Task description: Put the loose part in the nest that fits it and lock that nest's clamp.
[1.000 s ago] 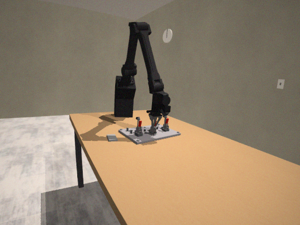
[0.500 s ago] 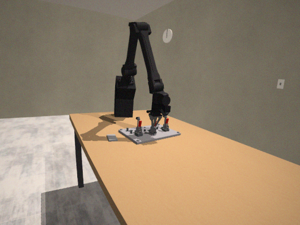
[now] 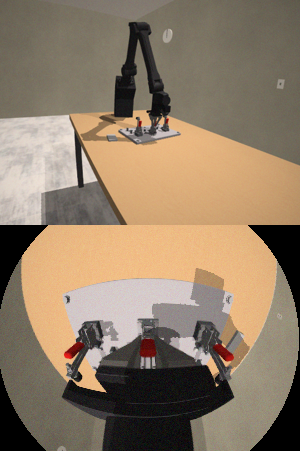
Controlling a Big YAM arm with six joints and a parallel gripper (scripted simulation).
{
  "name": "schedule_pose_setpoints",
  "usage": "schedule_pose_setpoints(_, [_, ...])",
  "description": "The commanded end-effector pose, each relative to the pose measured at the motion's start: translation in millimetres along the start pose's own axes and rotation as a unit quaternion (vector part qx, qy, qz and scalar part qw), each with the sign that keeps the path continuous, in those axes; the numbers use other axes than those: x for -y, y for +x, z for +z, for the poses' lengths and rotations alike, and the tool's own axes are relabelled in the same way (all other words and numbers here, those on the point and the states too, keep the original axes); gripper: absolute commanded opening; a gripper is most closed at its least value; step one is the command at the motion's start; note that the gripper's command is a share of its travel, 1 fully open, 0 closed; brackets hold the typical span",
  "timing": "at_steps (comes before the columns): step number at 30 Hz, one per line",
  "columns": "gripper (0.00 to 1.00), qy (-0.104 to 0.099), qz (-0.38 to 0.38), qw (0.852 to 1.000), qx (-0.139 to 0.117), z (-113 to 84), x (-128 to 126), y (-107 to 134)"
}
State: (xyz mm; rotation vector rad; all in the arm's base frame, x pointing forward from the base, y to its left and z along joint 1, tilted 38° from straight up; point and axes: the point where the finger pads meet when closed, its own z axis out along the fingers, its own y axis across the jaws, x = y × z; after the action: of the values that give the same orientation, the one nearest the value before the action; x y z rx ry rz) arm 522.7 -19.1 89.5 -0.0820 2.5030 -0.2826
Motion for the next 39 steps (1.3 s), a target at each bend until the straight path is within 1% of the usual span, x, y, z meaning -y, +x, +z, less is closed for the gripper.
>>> schedule_pose_setpoints(1, [0.00,0.002,0.003,1.000,0.012,0.7,4.3,-7.1])
schedule_pose_setpoints(12, [0.00,0.002,0.003,1.000,0.012,0.7,4.3,-6.7])
schedule_pose_setpoints(20, [0.00,0.002,0.003,1.000,0.009,0.4,4.4,-1.8])
schedule_pose_setpoints(30, [0.00,0.003,0.004,1.000,0.014,-2.9,6.3,-2.8])
schedule_pose_setpoints(39, [0.00,0.003,0.004,1.000,0.012,-1.6,6.0,-1.5])
